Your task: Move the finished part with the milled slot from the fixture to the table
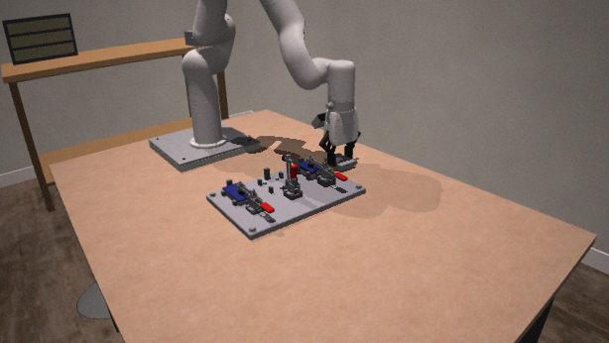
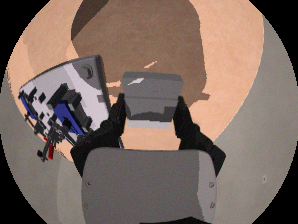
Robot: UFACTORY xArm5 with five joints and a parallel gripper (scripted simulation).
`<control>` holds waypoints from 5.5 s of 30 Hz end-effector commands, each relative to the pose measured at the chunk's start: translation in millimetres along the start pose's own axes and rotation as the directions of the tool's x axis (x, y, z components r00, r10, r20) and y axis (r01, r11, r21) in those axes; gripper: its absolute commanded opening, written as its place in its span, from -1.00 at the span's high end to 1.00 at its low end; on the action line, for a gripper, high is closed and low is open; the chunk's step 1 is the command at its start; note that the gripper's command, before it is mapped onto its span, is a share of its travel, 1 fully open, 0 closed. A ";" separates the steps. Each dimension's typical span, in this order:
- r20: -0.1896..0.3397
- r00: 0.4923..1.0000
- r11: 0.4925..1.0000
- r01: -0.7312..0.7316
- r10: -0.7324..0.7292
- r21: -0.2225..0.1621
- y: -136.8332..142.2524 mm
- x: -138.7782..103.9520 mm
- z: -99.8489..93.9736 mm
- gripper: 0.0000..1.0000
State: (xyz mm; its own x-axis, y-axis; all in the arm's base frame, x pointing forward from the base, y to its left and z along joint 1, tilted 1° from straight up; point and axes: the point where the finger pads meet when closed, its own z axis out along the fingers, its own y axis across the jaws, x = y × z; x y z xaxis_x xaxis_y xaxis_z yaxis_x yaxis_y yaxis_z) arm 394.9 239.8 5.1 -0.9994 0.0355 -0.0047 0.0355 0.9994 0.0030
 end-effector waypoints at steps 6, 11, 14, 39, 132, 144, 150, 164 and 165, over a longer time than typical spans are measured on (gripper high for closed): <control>0.003 1.000 1.000 0.000 0.000 -0.002 0.8 -1.2 0.2 1.00; 0.003 1.000 1.000 0.000 0.000 -0.002 0.8 -1.2 1.2 1.00; 0.003 1.000 1.000 0.000 0.000 -0.002 0.8 -1.3 2.3 1.00; 0.003 1.000 1.000 0.000 0.000 -0.002 0.8 -1.3 5.9 1.00; 0.003 1.000 1.000 0.000 0.000 -0.002 0.8 -0.9 -94.1 -0.89; 0.003 1.000 1.000 0.000 0.000 -0.002 0.8 -1.0 -94.5 -0.89; 0.003 1.000 1.000 0.000 0.000 -0.002 0.8 -1.0 -97.0 -0.89; 0.003 1.000 1.000 0.000 0.000 -0.002 0.8 -0.8 -127.1 -0.89; 0.003 1.000 1.000 0.000 0.000 -0.002 0.8 -0.8 -130.8 -0.89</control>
State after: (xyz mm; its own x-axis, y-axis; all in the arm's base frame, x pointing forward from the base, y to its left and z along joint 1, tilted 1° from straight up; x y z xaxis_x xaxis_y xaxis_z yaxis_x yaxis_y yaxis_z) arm 394.7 239.9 125.1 -0.9993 0.0355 -0.0067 0.0355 0.9994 0.0044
